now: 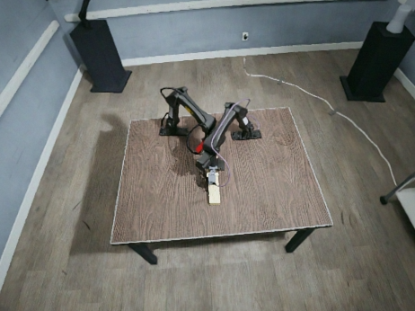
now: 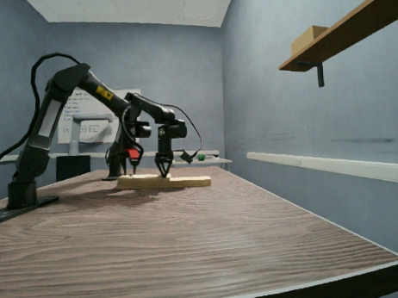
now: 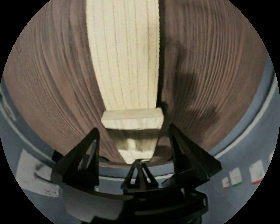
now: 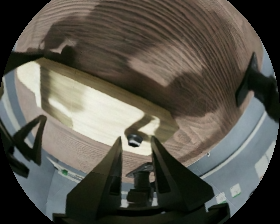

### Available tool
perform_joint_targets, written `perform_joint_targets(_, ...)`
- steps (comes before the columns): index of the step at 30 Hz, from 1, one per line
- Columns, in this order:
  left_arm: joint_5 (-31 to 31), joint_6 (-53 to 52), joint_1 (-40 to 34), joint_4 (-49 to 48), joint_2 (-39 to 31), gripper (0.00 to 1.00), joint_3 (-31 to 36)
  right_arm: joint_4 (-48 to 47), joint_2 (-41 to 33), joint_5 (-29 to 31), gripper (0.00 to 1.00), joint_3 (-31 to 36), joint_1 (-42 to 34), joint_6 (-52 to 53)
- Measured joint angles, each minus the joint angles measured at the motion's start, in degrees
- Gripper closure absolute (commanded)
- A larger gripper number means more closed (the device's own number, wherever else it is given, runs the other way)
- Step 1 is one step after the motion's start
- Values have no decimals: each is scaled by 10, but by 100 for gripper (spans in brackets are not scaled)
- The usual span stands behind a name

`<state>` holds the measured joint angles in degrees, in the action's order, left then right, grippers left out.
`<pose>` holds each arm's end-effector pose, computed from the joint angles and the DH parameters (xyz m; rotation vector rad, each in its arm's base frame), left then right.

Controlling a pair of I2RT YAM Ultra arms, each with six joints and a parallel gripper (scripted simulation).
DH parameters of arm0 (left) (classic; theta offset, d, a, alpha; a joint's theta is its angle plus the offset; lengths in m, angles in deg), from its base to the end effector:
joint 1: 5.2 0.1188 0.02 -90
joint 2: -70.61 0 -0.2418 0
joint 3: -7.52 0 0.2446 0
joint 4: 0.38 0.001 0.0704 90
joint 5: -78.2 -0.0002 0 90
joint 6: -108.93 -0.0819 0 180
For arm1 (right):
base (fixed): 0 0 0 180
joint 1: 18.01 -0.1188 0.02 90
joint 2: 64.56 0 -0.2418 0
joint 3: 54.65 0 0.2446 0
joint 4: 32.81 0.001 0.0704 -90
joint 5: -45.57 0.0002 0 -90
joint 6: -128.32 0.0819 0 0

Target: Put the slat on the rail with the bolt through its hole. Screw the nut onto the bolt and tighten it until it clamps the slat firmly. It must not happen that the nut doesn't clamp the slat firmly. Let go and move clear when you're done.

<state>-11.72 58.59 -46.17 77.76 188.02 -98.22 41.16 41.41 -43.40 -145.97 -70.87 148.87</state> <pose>0.2810 -0.2425 0.1317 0.0359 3.1380 -0.0017 0.1976 0.2601 0.1372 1.5056 2.7329 0.0331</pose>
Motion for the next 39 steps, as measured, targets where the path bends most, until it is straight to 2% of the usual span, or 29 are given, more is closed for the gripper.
perform_joint_targets(18,0,0,0,-23,7,0,17,0,0,0,66,0,0,0)
perform_joint_targets(20,0,0,0,-24,8,23,20,0,0,0,66,0,0,0)
perform_joint_targets(21,0,0,0,-24,9,28,21,0,0,0,66,0,0,0)
perform_joint_targets(39,0,0,0,-25,9,28,21,0,0,0,66,0,0,0)
